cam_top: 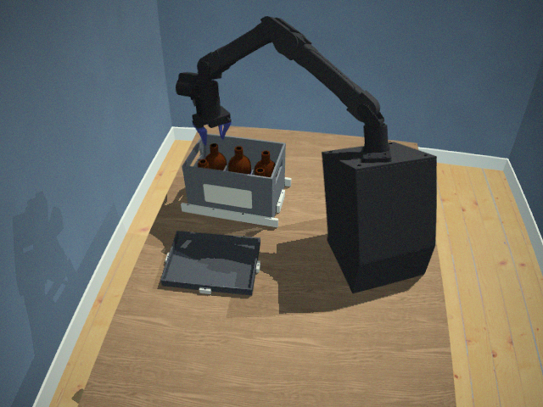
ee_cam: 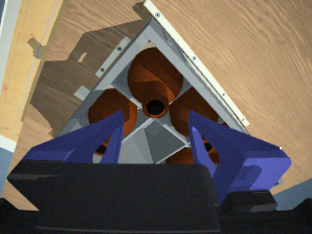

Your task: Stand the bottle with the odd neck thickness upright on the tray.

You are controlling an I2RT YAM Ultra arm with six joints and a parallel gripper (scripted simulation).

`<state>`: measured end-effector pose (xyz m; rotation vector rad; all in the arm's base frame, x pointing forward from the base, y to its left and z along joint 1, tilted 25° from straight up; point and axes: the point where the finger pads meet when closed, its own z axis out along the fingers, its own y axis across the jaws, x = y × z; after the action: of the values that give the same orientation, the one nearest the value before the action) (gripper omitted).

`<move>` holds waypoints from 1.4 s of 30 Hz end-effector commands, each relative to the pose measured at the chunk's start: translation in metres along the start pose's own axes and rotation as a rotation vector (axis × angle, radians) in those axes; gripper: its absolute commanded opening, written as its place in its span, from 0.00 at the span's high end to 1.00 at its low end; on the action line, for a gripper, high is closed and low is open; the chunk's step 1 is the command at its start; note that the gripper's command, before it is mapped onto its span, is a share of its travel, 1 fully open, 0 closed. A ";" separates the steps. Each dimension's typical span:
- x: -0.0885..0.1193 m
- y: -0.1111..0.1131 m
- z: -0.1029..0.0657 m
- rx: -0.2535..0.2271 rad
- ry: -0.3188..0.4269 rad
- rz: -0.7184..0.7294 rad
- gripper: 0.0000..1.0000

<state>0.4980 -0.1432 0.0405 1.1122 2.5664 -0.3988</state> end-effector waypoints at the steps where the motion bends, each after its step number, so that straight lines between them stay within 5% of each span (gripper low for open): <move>1: -0.015 0.010 -0.023 -0.042 -0.059 0.009 0.39; 42: -0.012 0.007 -0.014 -0.032 -0.046 0.005 0.39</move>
<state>0.4986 -0.1433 0.0407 1.1119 2.5637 -0.3976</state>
